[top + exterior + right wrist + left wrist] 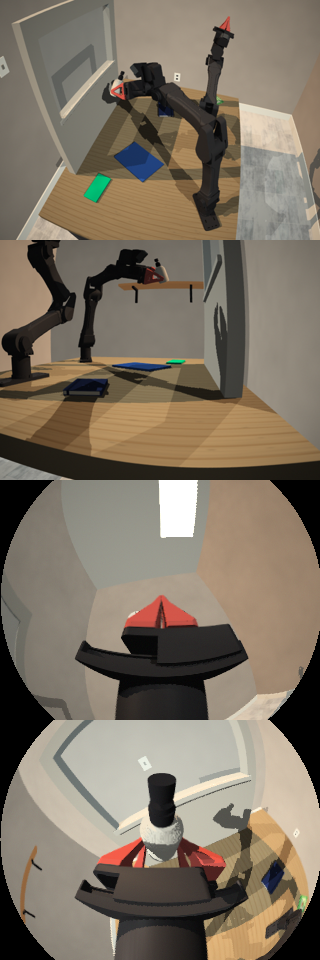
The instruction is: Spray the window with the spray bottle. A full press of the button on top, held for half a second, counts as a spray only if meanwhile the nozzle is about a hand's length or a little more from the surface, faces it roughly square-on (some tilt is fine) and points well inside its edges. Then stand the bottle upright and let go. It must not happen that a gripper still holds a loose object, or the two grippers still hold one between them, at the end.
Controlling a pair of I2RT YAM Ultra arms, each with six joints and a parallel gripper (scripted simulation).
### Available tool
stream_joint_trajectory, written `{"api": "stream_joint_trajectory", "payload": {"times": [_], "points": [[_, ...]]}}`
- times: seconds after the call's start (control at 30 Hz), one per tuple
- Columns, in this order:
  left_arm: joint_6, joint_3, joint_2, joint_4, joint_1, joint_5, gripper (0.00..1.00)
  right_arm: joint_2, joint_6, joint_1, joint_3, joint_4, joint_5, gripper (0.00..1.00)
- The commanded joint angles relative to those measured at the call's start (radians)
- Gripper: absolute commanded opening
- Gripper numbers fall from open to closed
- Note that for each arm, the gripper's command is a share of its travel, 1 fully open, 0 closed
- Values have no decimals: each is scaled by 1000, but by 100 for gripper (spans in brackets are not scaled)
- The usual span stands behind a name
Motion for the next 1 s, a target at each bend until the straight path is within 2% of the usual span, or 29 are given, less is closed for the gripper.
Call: {"api": "stream_joint_trajectory", "payload": {"times": [0.0,0.2,0.33,0.63,0.87,0.9,0.97], "points": [[2,39,-19,23,-2,0,0,38,-14,76,37,-68,-30,0],[2,39,-19,23,-2,0,0,73,-10,221,36,-141,-62,0],[2,39,-19,23,-2,0,0,74,-7,267,22,-164,-58,0],[2,39,-19,23,-2,0,0,127,11,389,7,-262,-135,0],[2,39,-19,23,-2,0,0,147,-27,459,-10,-292,-134,0],[2,39,-19,23,-2,0,0,152,-27,522,-4,-299,-140,0],[2,39,-19,23,-2,0,0,162,-53,549,-28,-321,-132,0]]}}
